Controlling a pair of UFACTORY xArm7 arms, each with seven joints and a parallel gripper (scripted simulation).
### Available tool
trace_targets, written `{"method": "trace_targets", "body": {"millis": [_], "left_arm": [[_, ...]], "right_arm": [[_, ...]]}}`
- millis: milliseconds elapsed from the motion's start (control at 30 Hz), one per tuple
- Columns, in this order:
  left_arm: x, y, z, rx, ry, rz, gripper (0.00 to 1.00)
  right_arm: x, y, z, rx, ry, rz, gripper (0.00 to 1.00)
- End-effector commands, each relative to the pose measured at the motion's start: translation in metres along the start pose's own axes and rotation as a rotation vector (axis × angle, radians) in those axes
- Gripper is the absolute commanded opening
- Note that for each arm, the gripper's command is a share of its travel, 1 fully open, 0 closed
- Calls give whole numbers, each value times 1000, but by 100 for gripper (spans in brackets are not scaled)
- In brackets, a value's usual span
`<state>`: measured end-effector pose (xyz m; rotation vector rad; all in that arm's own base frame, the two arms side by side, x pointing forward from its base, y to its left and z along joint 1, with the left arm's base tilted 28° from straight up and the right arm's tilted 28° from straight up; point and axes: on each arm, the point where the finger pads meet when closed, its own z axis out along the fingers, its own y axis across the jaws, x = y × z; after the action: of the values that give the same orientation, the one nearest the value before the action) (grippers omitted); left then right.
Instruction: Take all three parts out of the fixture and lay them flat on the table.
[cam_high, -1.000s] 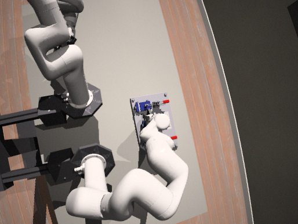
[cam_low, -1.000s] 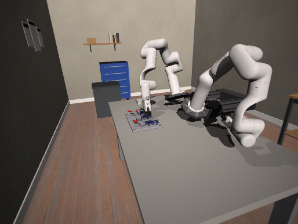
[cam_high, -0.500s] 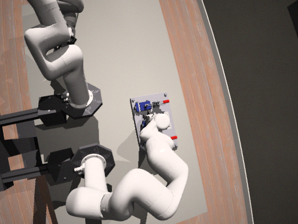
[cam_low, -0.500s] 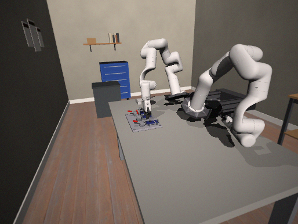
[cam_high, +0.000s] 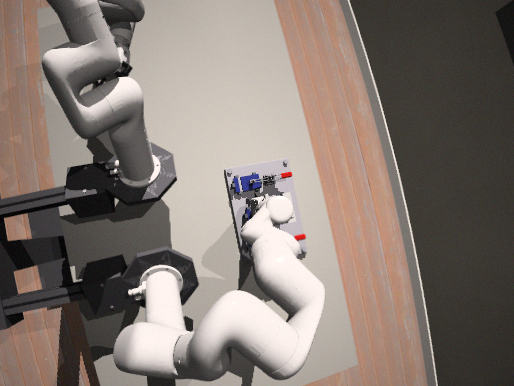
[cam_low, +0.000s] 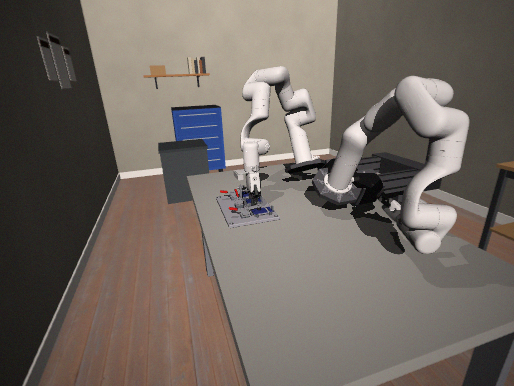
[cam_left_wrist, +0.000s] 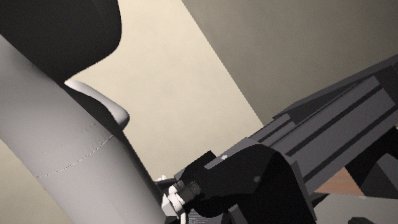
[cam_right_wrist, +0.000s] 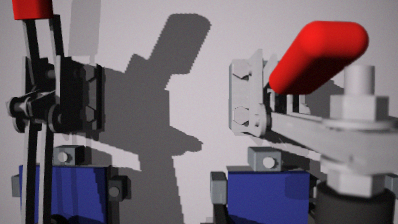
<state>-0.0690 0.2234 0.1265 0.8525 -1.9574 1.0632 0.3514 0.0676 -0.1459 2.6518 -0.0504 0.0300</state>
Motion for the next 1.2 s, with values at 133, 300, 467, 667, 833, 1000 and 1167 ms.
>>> {"method": "trace_targets", "body": {"millis": [133,300,467,667,833,1000,1167], "left_arm": [[0,0,-1,-1,-1,-1,100],[0,0,-1,-1,-1,-1,100],[0,0,-1,-1,-1,-1,100],[0,0,-1,-1,-1,-1,100],[0,0,-1,-1,-1,-1,100],[0,0,-1,-1,-1,-1,100],[0,0,-1,-1,-1,-1,100]], "right_arm": [[1,-1,-1,3,3,0,0],[1,-1,-1,3,3,0,0],[1,-1,-1,3,3,0,0],[1,-1,-3,3,3,0,0],[1,-1,-5,3,3,0,0],[1,-1,-11,3,3,0,0],[1,-1,-18,3,3,0,0]]}}
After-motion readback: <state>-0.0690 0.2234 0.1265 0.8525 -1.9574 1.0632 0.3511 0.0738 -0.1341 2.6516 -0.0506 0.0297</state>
